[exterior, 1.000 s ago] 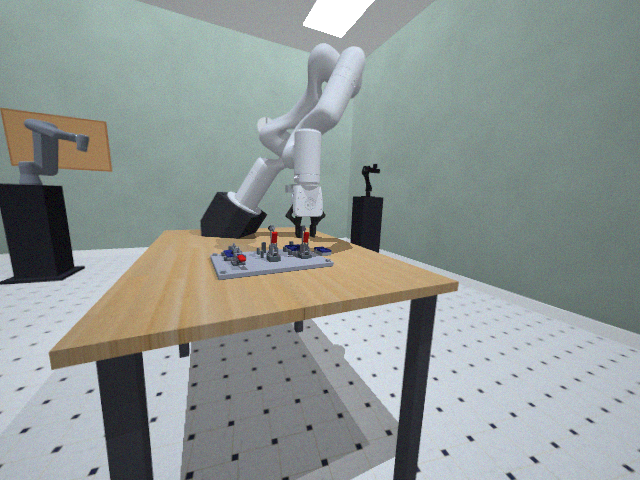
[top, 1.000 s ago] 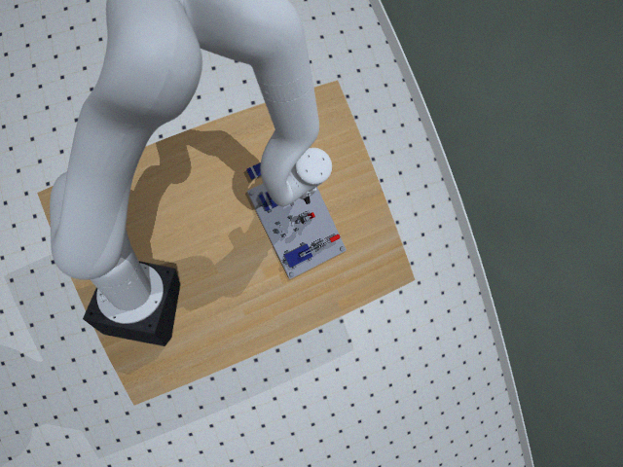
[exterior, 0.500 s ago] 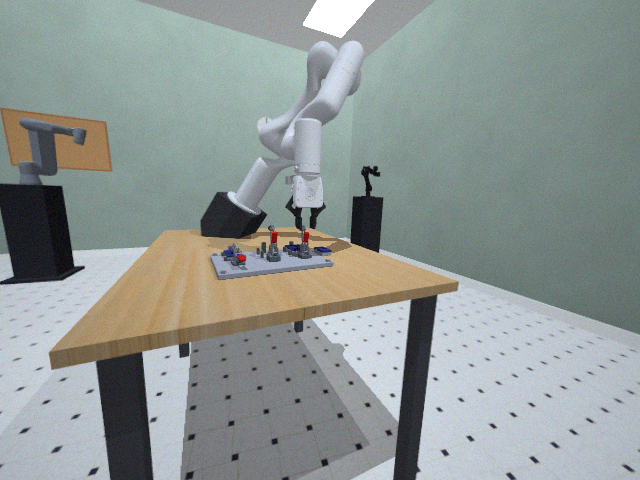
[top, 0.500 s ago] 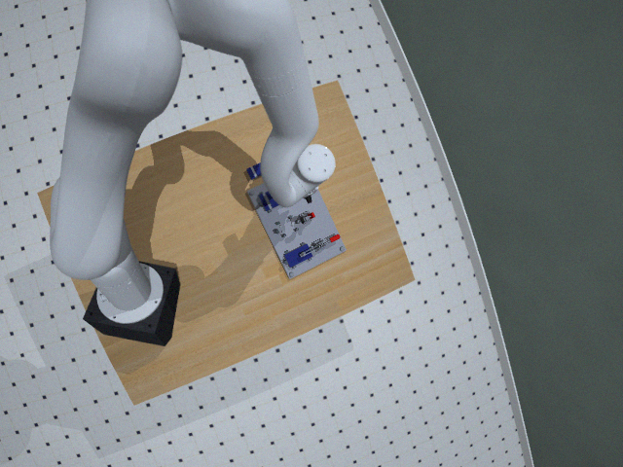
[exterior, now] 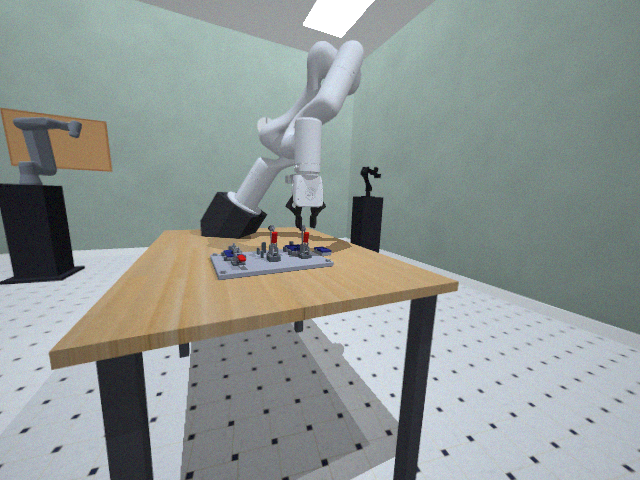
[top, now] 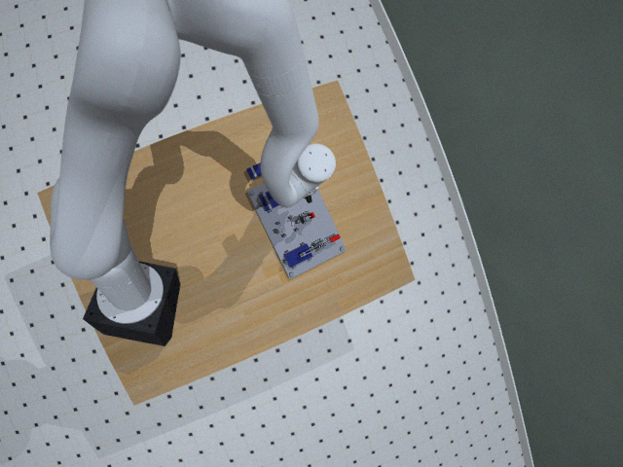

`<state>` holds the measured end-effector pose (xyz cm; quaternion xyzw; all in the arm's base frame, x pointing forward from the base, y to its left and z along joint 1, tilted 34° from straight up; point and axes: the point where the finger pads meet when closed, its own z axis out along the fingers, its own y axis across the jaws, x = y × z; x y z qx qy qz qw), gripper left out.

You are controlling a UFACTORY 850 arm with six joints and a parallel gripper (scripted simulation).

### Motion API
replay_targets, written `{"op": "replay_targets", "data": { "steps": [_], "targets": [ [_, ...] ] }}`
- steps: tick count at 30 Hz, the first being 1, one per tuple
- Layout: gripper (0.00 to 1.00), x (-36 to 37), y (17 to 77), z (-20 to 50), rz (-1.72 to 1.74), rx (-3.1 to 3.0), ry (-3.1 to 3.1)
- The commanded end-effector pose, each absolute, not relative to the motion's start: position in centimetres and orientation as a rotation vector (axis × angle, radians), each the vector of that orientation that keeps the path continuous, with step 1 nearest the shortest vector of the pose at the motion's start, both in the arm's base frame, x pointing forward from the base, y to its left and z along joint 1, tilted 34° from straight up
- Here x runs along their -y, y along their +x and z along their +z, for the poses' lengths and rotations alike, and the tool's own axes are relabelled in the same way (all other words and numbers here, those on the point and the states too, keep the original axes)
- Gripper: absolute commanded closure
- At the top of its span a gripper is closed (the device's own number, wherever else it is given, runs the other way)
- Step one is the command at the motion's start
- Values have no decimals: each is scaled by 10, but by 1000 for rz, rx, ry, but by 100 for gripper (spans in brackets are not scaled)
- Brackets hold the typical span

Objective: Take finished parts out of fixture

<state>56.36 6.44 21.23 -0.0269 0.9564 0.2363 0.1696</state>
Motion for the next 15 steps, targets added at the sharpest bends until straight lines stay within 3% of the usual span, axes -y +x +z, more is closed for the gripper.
{"op": "replay_targets", "data": {
  "steps": [1, 2, 3, 15],
  "targets": [
    [52, -64, 564, 213, 671, -2717, -76],
    [52, -64, 564, 213, 671, -2717, -76],
    [0, -64, 564, 213, 671, -2717, -76],
    [0, -66, 565, 210, 671, -2717, -76]
  ]
}}
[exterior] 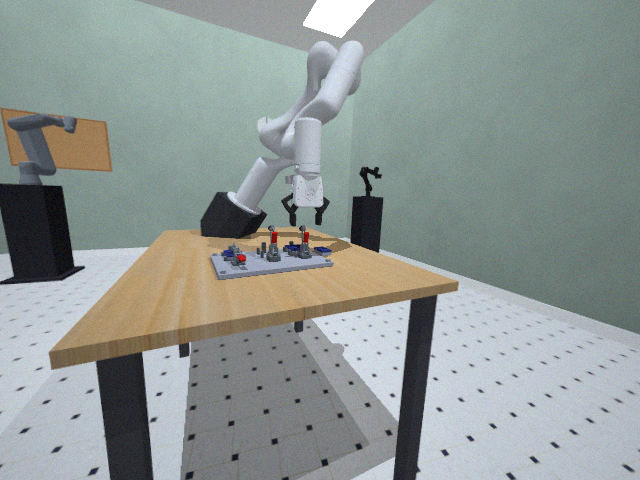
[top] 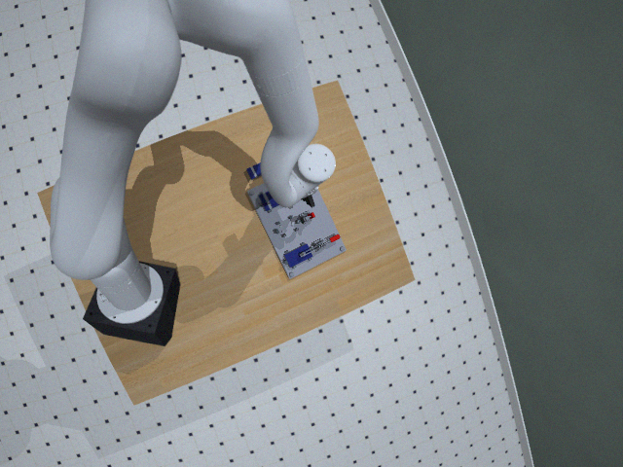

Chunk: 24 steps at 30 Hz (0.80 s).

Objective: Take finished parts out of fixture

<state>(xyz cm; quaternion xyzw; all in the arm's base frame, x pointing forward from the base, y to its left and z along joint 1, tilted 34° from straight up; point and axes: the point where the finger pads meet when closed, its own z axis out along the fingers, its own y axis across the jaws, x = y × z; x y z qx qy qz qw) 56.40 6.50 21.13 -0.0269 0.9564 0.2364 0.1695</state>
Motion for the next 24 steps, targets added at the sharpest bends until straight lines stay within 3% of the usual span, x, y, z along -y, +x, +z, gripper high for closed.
{"op": "replay_targets", "data": {
  "steps": [1, 24],
  "targets": [
    [0, -66, 565, 210, 671, -2717, -76],
    [0, -68, 562, 205, 671, -2717, -76]
  ]
}}
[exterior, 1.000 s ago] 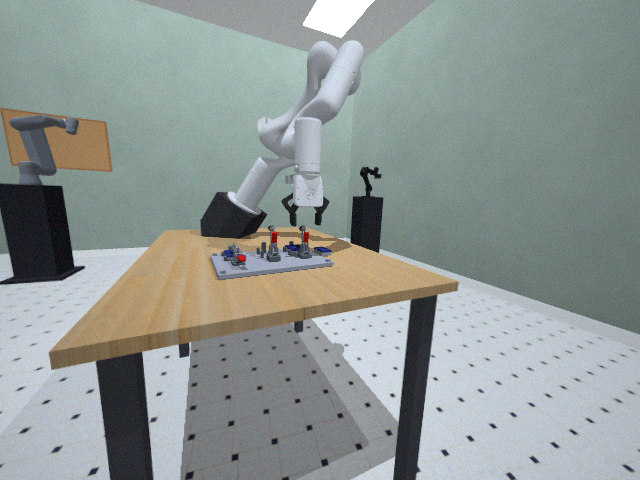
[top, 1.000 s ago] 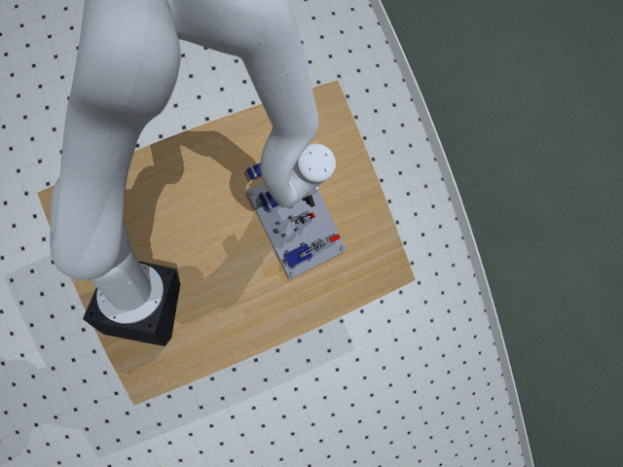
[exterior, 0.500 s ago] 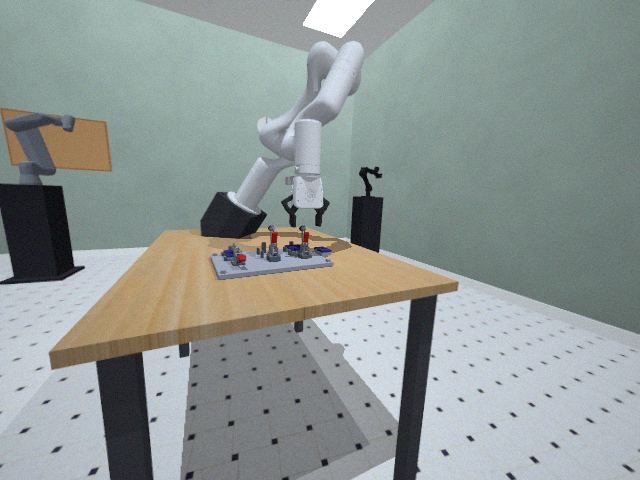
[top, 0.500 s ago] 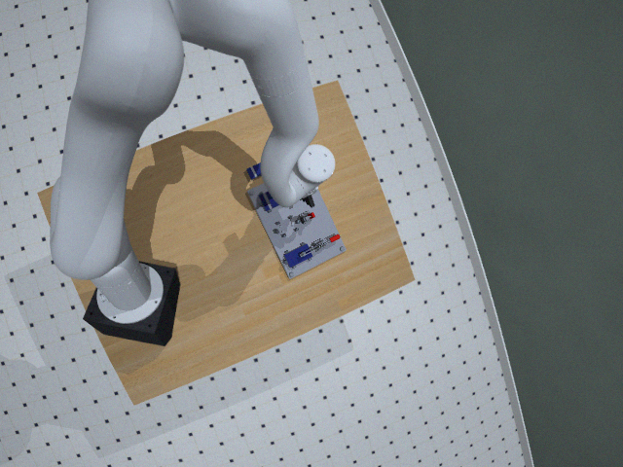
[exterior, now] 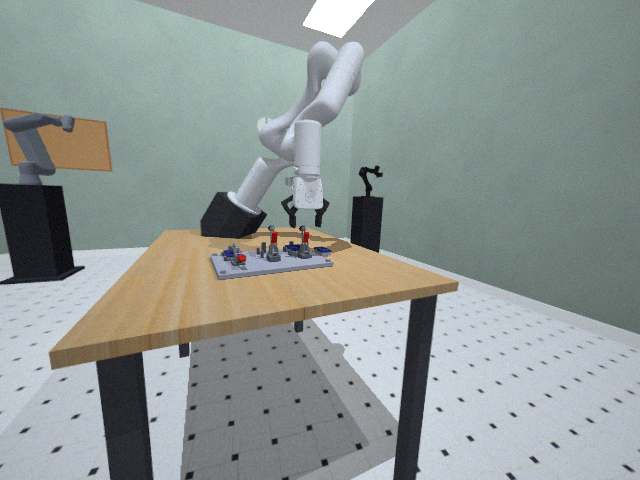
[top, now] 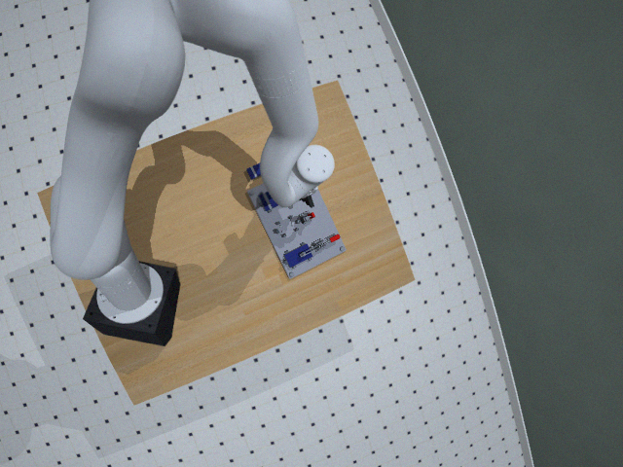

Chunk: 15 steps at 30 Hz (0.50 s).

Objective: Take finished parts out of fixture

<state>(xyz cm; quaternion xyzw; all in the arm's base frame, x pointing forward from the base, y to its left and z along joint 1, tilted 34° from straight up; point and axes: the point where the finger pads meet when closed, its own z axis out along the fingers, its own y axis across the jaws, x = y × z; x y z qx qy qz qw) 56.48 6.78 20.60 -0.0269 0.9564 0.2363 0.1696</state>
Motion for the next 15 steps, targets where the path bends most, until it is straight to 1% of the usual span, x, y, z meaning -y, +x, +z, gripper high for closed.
{"op": "replay_targets", "data": {
  "steps": [1, 15],
  "targets": [
    [0, -68, 560, 205, 671, -2717, -76],
    [0, -69, 528, 193, 671, -2717, -76]
  ]
}}
